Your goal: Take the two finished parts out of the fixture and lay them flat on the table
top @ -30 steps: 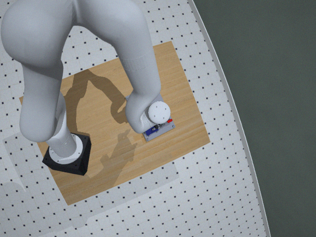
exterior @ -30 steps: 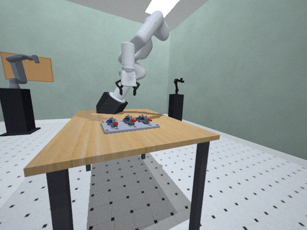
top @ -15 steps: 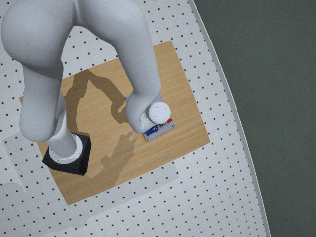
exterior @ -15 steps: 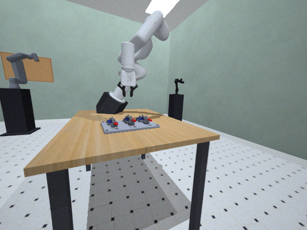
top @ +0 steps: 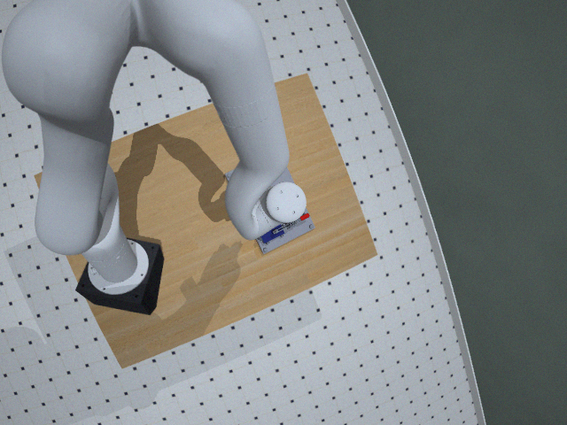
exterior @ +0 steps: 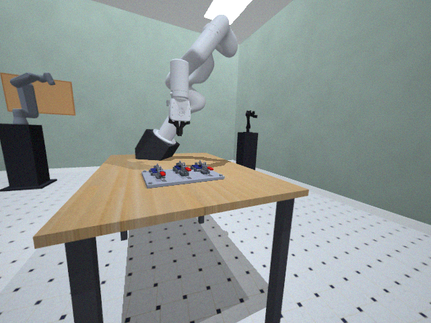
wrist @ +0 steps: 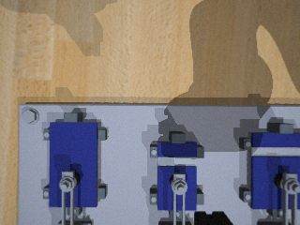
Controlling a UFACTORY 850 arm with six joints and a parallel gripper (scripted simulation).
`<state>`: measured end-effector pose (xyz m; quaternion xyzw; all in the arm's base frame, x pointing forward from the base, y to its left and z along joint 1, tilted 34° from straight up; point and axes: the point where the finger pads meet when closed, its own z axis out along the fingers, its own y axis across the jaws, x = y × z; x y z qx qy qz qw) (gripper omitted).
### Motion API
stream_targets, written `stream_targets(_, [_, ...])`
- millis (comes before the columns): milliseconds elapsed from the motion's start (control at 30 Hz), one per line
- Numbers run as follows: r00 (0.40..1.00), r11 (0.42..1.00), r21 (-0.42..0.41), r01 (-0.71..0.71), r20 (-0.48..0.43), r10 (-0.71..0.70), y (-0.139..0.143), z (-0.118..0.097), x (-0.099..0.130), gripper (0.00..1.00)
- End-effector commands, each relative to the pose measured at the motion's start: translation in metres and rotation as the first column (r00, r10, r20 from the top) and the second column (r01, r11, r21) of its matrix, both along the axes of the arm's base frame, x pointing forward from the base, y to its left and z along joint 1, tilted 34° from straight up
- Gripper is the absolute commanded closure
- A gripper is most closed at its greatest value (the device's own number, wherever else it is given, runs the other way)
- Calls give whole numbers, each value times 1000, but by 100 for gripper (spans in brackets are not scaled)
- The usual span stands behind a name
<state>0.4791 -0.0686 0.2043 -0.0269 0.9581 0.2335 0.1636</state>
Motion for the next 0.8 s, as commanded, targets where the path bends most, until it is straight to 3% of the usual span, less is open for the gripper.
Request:
stream_targets(0, [1000,1000,0,0,1,0,0,0,0,100])
stream_targets(700, [1000,1000,0,0,1,0,0,0,0,100])
stream_targets(733, [1000,1000,-1,0,1,0,0,0,0,0])
stream_targets(767, [1000,1000,-1,0,1,0,0,0,0,0])
